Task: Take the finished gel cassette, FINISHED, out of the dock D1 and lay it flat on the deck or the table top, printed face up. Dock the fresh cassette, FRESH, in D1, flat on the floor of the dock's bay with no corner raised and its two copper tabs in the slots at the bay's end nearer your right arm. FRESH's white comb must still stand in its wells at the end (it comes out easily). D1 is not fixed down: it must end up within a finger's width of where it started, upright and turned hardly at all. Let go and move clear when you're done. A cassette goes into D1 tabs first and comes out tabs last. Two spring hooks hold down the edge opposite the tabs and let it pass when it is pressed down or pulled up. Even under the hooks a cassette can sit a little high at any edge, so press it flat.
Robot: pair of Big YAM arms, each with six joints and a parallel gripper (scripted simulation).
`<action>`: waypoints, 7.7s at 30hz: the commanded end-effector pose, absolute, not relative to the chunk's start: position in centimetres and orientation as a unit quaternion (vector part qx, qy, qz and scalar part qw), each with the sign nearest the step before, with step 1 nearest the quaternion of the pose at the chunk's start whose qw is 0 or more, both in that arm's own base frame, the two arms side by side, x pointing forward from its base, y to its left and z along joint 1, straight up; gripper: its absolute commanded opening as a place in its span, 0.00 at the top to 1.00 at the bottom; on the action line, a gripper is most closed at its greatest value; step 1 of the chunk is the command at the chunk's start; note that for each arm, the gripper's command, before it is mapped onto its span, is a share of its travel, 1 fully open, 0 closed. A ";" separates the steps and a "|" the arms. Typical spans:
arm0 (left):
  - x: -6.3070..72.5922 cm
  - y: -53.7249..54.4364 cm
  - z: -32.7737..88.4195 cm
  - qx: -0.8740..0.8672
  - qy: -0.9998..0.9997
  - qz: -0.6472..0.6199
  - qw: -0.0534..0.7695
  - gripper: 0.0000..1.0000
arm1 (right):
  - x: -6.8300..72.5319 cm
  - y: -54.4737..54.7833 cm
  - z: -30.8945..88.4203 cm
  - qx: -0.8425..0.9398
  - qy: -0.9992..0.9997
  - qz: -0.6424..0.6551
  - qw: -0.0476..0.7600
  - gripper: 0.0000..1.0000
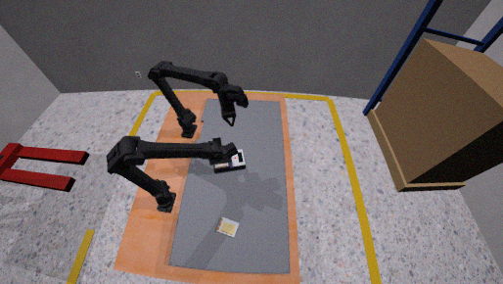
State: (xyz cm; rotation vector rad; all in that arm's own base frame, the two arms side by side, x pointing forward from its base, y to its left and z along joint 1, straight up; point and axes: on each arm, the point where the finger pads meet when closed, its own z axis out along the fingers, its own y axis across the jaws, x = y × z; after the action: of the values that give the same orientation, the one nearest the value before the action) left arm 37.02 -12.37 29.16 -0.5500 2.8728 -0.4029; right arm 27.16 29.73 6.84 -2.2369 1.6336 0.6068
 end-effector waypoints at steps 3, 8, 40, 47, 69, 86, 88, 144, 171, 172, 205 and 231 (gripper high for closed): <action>37.7 -12.2 32.9 -0.183 0.963 -0.152 0.127 1.00 | 27.3 29.7 7.1 -0.780 0.570 0.207 0.152 1.00; 37.7 -11.7 32.9 -0.174 0.967 -0.141 0.120 1.00 | 27.3 29.7 7.1 -0.780 0.570 0.207 0.152 1.00; 35.7 2.2 32.9 -0.076 0.996 -0.013 0.035 1.00 | 27.3 29.7 7.1 -0.780 0.570 0.207 0.152 1.00; 35.2 5.7 32.9 -0.076 0.996 -0.013 0.035 1.00 | 27.3 29.7 7.1 -0.780 0.570 0.207 0.152 1.00; 34.1 13.3 32.9 -0.076 0.996 -0.013 0.035 1.00 | 27.3 29.7 7.1 -0.780 0.570 0.207 0.152 1.00; 34.1 13.3 32.9 -0.076 0.996 -0.013 0.035 0.00 | 27.4 29.9 7.1 -0.780 0.568 0.210 0.156 1.00; 34.1 13.3 32.9 -0.076 0.996 -0.013 0.035 0.00 | 27.4 29.9 7.1 -0.780 0.568 0.210 0.156 1.00; 34.1 13.3 32.9 -0.076 0.996 -0.013 0.035 0.00 | 27.5 29.6 7.7 -0.780 0.568 0.211 0.157 0.02; 34.1 13.3 32.9 -0.076 0.996 -0.013 0.035 0.00 | 27.8 29.4 8.2 -0.780 0.567 0.209 0.162 0.02; 34.1 13.3 32.9 -0.076 0.996 -0.013 0.035 0.00 | 27.8 29.4 8.2 -0.780 0.567 0.209 0.162 0.02; 34.1 13.3 32.9 -0.076 0.996 -0.013 0.035 0.00 | 28.4 29.5 9.1 -0.782 0.564 0.207 0.168 0.02; 34.1 13.3 32.9 -0.076 0.996 -0.013 0.035 0.00 | 28.8 29.6 9.5 -0.782 0.563 0.206 0.172 0.02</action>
State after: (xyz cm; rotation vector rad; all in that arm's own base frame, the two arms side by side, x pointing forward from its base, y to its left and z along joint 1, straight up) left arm 33.22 13.06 30.70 -0.2583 3.1041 -0.0533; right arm 26.94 28.91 7.50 -2.2407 1.6410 0.6154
